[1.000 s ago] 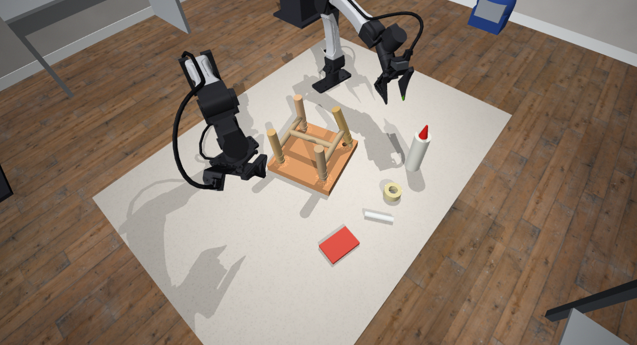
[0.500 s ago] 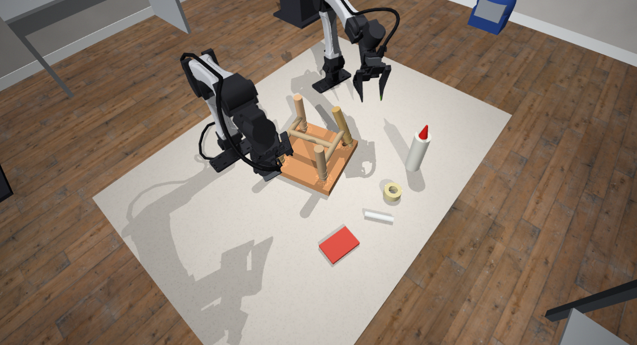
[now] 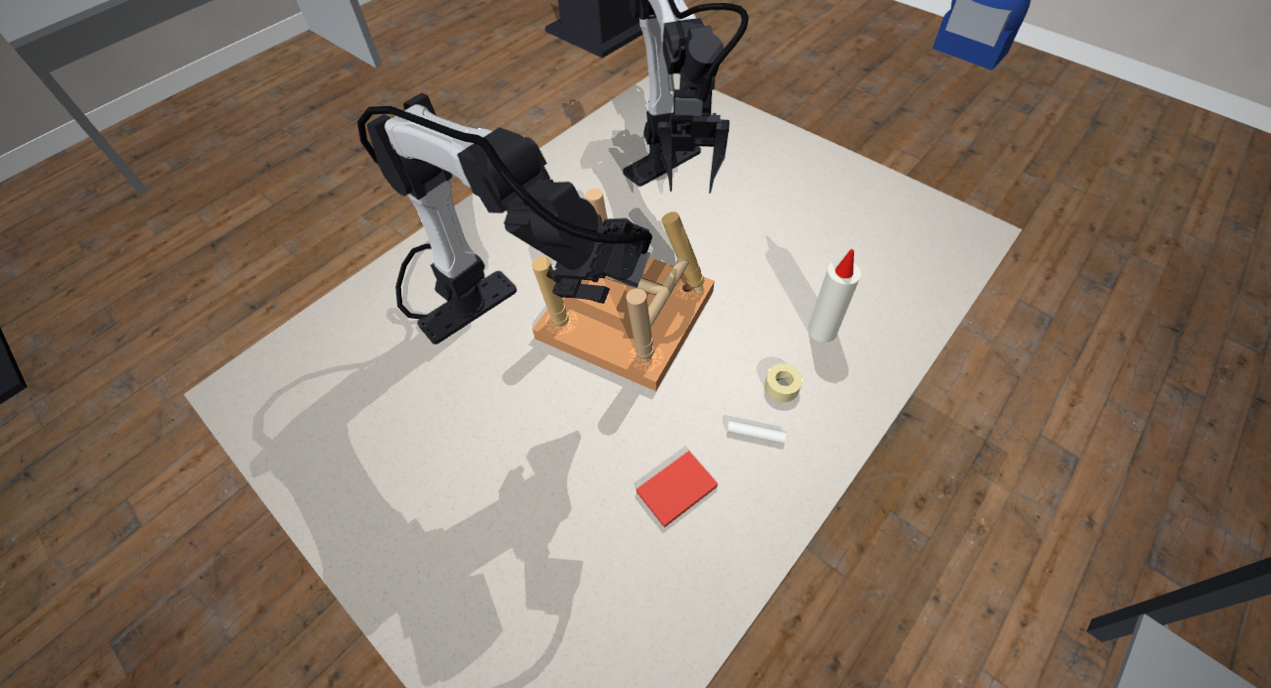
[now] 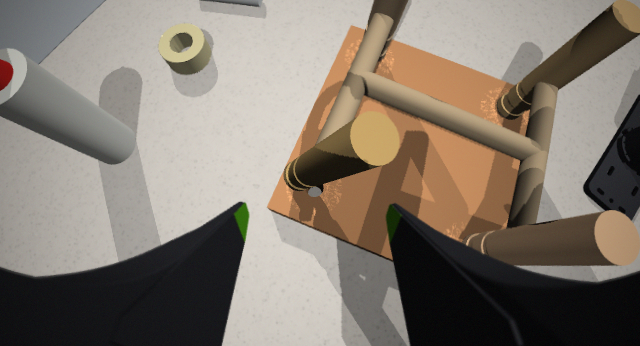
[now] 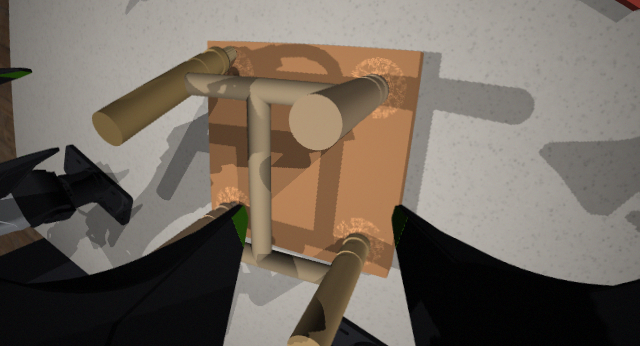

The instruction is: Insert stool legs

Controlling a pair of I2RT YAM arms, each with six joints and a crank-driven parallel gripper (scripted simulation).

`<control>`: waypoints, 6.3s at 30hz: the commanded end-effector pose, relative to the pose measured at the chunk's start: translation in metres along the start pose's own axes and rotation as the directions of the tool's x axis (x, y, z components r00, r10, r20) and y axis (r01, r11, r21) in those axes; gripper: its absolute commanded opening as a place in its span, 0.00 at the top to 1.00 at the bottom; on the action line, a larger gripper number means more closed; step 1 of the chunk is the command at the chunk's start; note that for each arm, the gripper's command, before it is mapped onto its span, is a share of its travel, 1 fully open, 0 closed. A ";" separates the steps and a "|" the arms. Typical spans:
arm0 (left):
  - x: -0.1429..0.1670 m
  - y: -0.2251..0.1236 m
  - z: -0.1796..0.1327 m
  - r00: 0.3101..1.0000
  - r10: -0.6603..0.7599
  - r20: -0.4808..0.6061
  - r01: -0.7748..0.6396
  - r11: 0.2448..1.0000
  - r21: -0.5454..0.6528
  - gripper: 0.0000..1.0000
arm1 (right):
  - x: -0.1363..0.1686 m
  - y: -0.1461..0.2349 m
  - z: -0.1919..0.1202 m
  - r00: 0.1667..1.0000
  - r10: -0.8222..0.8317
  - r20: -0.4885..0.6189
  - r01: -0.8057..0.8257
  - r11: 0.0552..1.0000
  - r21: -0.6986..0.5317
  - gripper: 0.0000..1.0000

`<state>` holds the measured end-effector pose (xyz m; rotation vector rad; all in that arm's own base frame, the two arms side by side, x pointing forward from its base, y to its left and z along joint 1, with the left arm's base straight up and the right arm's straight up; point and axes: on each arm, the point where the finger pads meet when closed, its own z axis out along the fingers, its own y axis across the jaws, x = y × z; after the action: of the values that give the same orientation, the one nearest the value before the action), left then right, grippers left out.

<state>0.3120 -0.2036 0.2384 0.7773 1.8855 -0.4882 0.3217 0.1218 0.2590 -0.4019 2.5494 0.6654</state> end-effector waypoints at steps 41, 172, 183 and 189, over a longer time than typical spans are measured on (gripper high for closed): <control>-0.004 -0.173 -0.004 0.987 0.118 0.112 -0.149 0.932 0.329 0.26 | 0.033 0.186 0.088 0.420 -0.678 0.603 0.845 0.051 -0.532 0.26; 0.033 -0.176 0.003 0.984 0.106 0.145 -0.152 0.923 0.353 0.70 | 0.043 0.178 0.114 0.372 -0.674 0.639 0.880 0.037 -0.474 0.70; 0.034 -0.177 0.003 0.984 0.108 0.145 -0.153 0.922 0.355 0.70 | 0.041 0.178 0.116 0.378 -0.671 0.638 0.877 0.039 -0.478 0.70; 0.041 -0.175 0.011 0.986 0.120 0.112 -0.152 0.926 0.345 0.70 | 0.053 0.169 0.126 0.416 -0.681 0.602 0.853 0.063 -0.518 0.70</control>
<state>0.1846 -0.3202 0.1864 1.1126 1.6933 -0.7532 0.2580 0.3191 0.1922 -1.7861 1.2337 1.2113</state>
